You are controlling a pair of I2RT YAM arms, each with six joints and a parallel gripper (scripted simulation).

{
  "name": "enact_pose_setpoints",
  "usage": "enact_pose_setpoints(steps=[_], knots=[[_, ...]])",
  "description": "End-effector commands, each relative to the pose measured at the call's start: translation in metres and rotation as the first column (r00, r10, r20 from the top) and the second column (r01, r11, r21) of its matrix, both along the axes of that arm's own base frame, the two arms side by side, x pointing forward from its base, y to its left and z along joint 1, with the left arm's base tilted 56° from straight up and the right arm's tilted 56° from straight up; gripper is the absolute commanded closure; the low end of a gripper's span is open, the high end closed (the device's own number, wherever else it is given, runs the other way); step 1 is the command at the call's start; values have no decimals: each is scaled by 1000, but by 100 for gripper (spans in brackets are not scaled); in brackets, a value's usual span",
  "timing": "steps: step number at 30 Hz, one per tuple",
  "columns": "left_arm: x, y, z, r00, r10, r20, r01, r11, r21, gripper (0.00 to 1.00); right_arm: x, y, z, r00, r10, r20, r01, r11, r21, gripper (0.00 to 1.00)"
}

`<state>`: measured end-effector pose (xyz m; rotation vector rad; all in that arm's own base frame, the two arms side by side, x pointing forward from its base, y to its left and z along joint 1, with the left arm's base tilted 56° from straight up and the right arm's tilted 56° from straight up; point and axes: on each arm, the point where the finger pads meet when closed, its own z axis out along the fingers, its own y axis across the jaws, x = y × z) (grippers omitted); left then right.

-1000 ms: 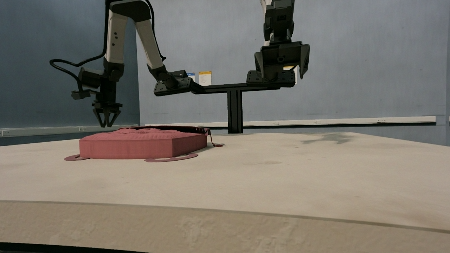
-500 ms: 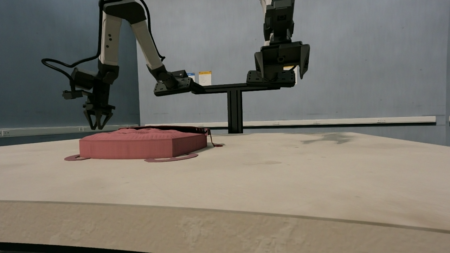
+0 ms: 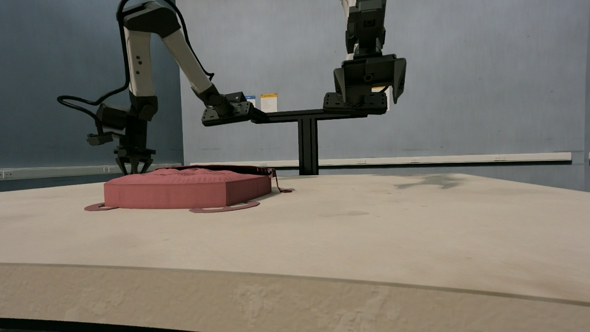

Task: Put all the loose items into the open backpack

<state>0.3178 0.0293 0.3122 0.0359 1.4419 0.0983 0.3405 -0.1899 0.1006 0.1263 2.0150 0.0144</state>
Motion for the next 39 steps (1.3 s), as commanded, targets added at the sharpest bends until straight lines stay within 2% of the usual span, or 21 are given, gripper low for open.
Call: enact_pose_setpoints(steps=[1, 8, 10, 11, 19, 20, 25, 26, 31, 32, 39], knots=[[-4, 1, 8, 1000, 0, 27, 0, 1000, 4, 10, 13, -10, 11, 999, -28, 44, 29, 999, -36, 63], [-4, 1, 8, 1000, 0, 27, 0, 1000, 4, 10, 29, -10, -1, 999, -29, 42, 30, 999, -32, 63], [-4, 1, 8, 1000, 0, 27, 0, 1000, 4, 10, 29, -10, 0, 999, -28, 42, 30, 999, -32, 63], [-4, 1, 8, 1000, 0, 27, 0, 1000, 4, 10, 29, -11, 17, 997, -30, 75, 34, 998, -57, 63], [-4, 1, 8, 1000, 0, 27, 0, 1000, 4, 10, 29, -11, 15, 997, -30, 70, 34, 998, -52, 63], [-4, 1, 8, 1000, 0, 27, 0, 1000, 3, 10, 22, -9, 10, 998, -37, 49, 39, 999, -31, 72], [-4, 1, 8, 1000, 0, 27, 0, 1000, 3, 10, 21, -7, 9, 998, -36, 52, 38, 999, -33, 72], [-4, 1, 8, 1000, 0, 27, 0, 1000, 3, 10, 21, -6, 9, 998, -36, 52, 38, 999, -33, 80], [-4, 1, 8, 1000, 0, 27, 0, 1000, 3, 10, 20, -6, 7, 998, -38, 49, 40, 999, -31, 80], [-4, 1, 8, 1000, 0, 27, 0, 1000, 3, 10, 20, -8, 1, 999, -35, 33, 36, 999, -22, 89], [-4, 1, 8, 1000, 0, 27, 0, 1000, 4, 10, 19, -8, 1, 999, -37, 35, 38, 999, -23, 89]])
